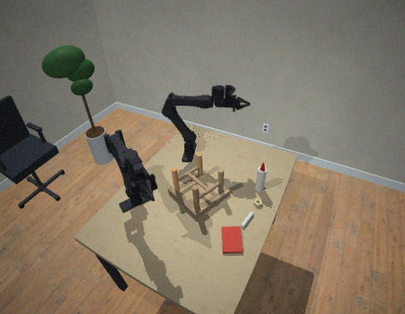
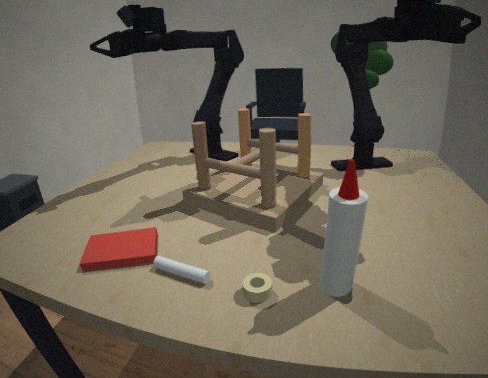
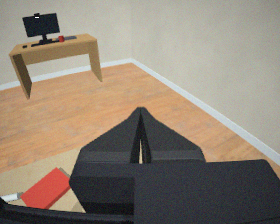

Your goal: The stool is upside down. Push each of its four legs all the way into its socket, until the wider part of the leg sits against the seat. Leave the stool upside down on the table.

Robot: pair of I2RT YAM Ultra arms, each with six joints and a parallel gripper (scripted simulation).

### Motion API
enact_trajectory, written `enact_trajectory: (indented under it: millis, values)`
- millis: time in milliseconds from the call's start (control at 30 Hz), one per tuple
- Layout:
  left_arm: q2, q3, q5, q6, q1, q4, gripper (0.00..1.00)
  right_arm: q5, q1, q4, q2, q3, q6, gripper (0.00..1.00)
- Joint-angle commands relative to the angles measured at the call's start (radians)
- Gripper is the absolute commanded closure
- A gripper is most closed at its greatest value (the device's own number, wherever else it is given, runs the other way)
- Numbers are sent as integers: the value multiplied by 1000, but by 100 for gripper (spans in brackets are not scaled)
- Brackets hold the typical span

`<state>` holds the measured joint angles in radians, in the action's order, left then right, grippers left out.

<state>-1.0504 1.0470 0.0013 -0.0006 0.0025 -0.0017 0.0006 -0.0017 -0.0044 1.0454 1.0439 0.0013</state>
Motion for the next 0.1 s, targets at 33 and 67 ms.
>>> enact_trajectory:
  millis: [33,67]
  values:
    - [37,38,-3,-4,-4,22,100,2,1,25,-17,36,2,100]
    - [37,38,-3,-4,-4,22,100,2,1,25,-17,37,2,100]
